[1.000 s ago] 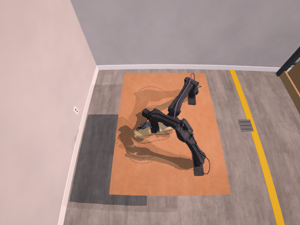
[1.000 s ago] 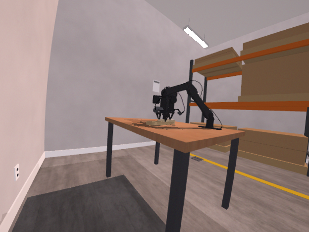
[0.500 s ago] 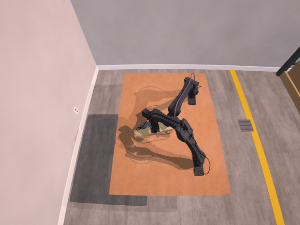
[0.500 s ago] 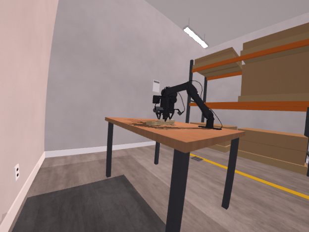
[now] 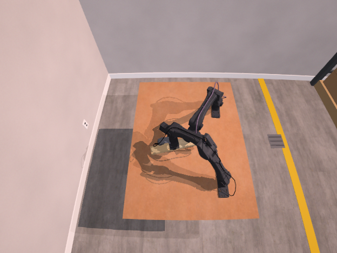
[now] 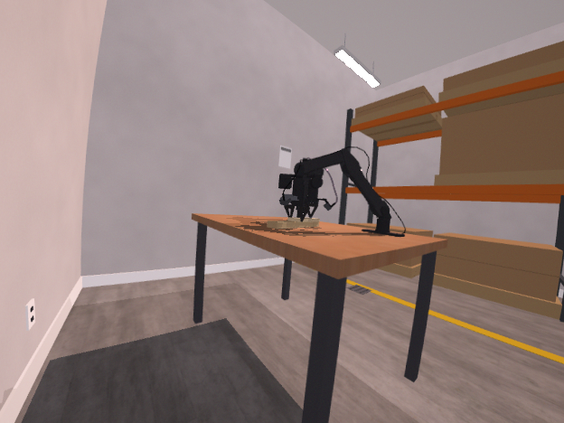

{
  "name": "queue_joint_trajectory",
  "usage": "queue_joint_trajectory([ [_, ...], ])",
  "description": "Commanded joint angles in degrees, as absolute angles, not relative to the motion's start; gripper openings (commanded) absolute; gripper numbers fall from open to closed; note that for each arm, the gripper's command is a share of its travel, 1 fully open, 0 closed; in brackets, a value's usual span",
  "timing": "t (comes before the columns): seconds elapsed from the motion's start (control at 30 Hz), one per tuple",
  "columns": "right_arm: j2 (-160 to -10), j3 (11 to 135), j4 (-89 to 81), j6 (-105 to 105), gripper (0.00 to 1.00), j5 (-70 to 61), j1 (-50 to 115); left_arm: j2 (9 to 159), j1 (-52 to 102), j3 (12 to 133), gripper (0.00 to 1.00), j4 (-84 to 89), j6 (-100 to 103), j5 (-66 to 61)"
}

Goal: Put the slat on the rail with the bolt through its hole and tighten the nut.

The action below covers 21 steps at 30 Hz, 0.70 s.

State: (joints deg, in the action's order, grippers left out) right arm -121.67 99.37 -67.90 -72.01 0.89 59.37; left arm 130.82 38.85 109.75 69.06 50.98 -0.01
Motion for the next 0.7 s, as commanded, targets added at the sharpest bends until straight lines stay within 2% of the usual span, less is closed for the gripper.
queue_joint_trajectory([
  [0.0,-121.22,99.64,-67.85,-72.0,0.18,0.82,59.38,130.31,38.85,110.02,0.72,69.0,50.99,-0.01],
  [0.23,-121.22,99.63,-67.85,-71.99,0.12,0.82,59.38,130.31,38.85,110.02,0.72,69.0,50.99,-0.01],
  [0.67,-121.22,99.63,-67.85,-71.99,0.12,0.82,59.38,130.31,38.85,110.02,0.72,69.0,50.99,-0.01],
])
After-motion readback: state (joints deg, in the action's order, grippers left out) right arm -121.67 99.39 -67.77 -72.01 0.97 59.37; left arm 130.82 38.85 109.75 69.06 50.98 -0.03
